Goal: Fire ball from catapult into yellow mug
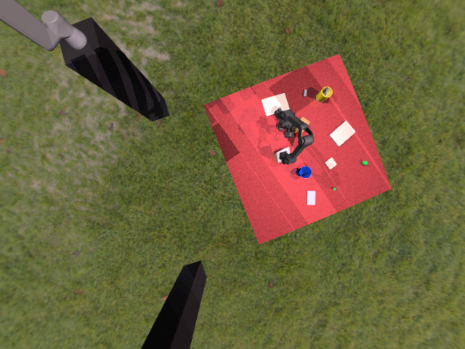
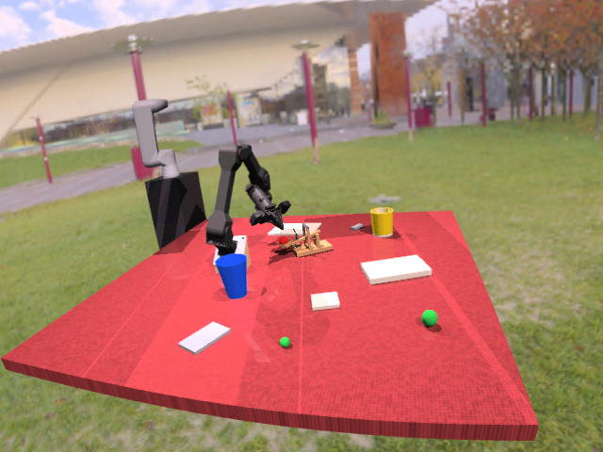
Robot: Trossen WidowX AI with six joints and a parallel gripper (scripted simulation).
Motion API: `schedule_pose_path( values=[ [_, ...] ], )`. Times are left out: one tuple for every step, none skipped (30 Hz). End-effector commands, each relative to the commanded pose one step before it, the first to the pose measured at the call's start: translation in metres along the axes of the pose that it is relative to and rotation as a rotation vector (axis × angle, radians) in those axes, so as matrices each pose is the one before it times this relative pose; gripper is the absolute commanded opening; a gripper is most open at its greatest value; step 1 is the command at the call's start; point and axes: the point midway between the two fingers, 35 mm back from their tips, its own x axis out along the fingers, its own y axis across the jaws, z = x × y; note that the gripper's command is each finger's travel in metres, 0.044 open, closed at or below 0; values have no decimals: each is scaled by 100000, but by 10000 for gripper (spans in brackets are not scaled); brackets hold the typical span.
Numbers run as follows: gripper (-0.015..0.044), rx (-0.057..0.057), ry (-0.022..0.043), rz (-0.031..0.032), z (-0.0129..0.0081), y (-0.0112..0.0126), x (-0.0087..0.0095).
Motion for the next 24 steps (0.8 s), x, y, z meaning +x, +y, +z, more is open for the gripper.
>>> schedule_pose_path(
  values=[
    [0, -1186, 672, 365, 483, 171, 628],
    [0, 1, 2, 1, 115, -1, 117],
    [0, 1, 2, 1, 114, 0, 117],
    [0, 1, 2, 1, 114, 1, 117],
    [0, 1, 2, 1, 114, 2, 117],
    [0, 1, 2, 2, 113, 3, 117],
    [0, 1, 3, 2, 117, 4, 121],
    [0, 0, 3, 2, 117, 5, 121],
    [0, 0, 3, 2, 116, 6, 121],
    [0, 0, 3, 2, 116, 7, 121],
    [0, 0, 3, 2, 116, 8, 121],
    [0, 0, 3, 2, 115, 9, 121],
    [0, 0, 3, 3, 115, 10, 120],
    [0, 0, 3, 3, 115, 11, 120],
    [0, 0, 4, 3, 114, 12, 120],
    [0, 0, 4, 3, 114, 13, 120],
    [0, 0, 4, 3, 114, 14, 120],
    [0, 0, 4, 3, 113, 15, 120],
    [0, 0, 4, 3, 113, 16, 120],
    [0, 0, 4, 3, 113, 17, 120],
    [0, 0, 4, 4, 112, 18, 119],
    [0, 0, 4, 4, 112, 19, 119],
    [0, 0, 4, 4, 112, 20, 119],
    [0, 0, 5, 4, 111, 21, 119]
  ],
)
